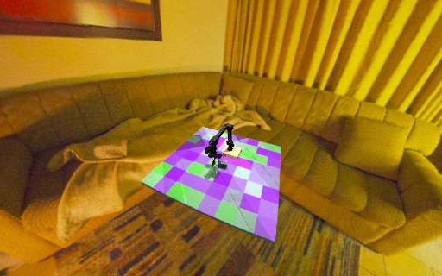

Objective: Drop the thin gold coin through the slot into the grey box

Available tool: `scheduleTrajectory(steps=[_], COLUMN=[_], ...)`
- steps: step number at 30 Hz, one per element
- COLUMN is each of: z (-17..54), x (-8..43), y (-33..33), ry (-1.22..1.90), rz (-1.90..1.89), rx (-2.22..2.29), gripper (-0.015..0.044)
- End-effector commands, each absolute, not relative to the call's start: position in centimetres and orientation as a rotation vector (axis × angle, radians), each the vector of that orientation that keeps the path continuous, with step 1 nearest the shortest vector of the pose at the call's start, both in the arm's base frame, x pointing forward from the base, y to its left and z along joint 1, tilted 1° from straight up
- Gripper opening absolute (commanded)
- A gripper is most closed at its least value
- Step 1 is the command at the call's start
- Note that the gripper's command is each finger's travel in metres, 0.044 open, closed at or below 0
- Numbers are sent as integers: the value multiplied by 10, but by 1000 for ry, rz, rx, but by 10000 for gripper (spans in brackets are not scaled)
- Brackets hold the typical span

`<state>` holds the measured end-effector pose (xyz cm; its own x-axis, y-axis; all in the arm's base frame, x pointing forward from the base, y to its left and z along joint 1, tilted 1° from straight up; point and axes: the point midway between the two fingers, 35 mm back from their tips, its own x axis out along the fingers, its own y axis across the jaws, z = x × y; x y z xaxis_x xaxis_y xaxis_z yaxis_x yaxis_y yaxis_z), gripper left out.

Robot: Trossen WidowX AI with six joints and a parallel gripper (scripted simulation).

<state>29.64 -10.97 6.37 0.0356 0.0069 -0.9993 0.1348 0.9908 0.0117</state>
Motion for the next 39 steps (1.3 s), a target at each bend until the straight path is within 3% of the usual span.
scheduleTrajectory(steps=[1,36,39], z=[53,2,2], x=[294,293,293], y=[-109,-108,-108], ry=[1547,1548,1548], rz=[-102,-102,-102], rx=[120,120,120], gripper=[161,161,82])
